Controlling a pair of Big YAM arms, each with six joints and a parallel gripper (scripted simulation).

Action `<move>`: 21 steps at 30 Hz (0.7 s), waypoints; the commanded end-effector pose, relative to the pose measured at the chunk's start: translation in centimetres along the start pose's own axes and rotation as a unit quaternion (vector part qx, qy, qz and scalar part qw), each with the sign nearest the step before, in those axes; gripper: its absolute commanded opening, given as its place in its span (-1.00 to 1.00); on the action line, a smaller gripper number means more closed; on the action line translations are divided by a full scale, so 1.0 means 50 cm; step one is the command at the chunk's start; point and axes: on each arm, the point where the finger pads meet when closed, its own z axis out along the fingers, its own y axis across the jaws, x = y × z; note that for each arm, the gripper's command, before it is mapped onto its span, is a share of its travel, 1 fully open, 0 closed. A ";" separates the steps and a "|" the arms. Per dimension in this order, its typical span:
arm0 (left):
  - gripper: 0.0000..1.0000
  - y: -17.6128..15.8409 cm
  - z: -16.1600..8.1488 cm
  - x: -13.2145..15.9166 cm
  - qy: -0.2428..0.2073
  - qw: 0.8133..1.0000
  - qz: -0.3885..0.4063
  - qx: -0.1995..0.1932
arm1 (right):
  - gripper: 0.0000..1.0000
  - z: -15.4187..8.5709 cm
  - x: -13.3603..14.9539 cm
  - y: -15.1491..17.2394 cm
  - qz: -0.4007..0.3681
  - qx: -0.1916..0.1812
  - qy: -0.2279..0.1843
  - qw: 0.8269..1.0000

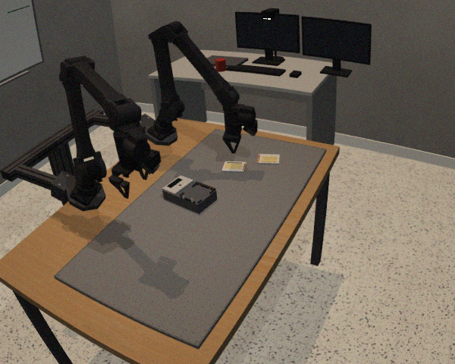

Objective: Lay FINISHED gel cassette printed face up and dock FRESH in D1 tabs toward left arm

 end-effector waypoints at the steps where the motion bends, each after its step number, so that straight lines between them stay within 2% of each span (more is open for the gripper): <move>1: -1.00 -0.008 0.007 -0.003 0.000 1.000 -0.001 0.000 | 1.00 -0.050 -0.038 -0.007 0.005 0.009 -0.023 1.000; 4: -1.00 -0.008 0.007 -0.003 0.000 1.000 -0.001 0.000 | 1.00 -0.050 -0.038 -0.007 0.005 0.009 -0.023 1.000; 5: 0.96 -0.006 0.005 -0.004 -0.004 1.000 -0.001 0.001 | 1.00 -0.050 -0.038 -0.007 0.005 0.009 -0.023 1.000; 21: 0.96 -0.001 -0.004 -0.006 -0.004 1.000 -0.001 0.001 | 1.00 -0.050 -0.038 -0.007 0.005 0.009 -0.023 1.000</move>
